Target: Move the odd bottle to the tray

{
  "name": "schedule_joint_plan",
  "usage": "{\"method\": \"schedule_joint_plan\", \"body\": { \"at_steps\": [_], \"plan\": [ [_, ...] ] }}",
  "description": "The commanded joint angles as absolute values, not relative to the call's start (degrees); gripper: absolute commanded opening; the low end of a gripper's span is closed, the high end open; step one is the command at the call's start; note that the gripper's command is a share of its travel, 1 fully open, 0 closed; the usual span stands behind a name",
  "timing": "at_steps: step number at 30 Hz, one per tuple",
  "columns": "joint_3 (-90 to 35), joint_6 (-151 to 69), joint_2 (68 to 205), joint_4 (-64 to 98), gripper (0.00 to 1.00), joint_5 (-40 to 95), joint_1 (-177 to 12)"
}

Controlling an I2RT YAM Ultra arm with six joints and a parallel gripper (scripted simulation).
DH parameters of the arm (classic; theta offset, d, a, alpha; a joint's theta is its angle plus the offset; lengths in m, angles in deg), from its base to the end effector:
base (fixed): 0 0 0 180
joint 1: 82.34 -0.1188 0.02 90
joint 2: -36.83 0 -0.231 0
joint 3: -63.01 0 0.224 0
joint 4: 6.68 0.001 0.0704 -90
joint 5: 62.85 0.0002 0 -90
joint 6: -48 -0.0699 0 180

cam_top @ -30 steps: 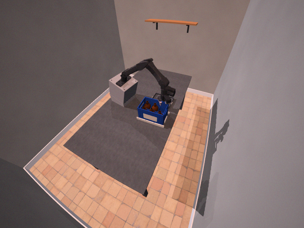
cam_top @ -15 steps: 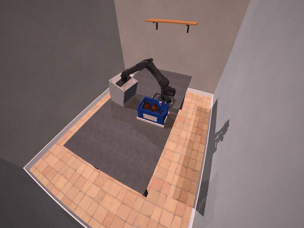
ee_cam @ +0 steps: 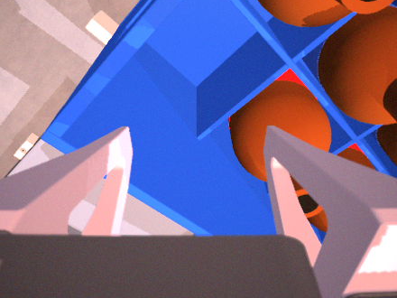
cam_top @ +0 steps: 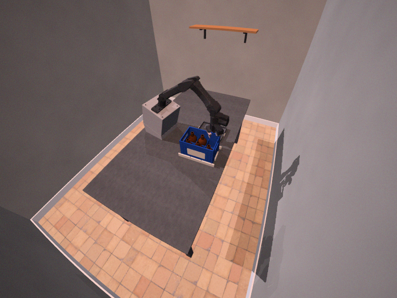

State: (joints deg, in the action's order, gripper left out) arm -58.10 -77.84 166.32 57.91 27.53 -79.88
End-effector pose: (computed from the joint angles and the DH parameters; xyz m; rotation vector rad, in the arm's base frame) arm 0.4290 -0.0179 0.1302 0.9372 2.6945 0.1136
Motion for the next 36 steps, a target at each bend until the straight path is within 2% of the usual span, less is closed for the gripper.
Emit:
{"method": "schedule_joint_plan", "body": {
  "at_steps": [1,36],
  "plan": [
    [-59.7,-77.6,164.6,57.7,0.61,28.0,-79.9],
    [-57.9,-77.6,168.1,53.8,0.61,28.0,-79.8]
  ]
}}
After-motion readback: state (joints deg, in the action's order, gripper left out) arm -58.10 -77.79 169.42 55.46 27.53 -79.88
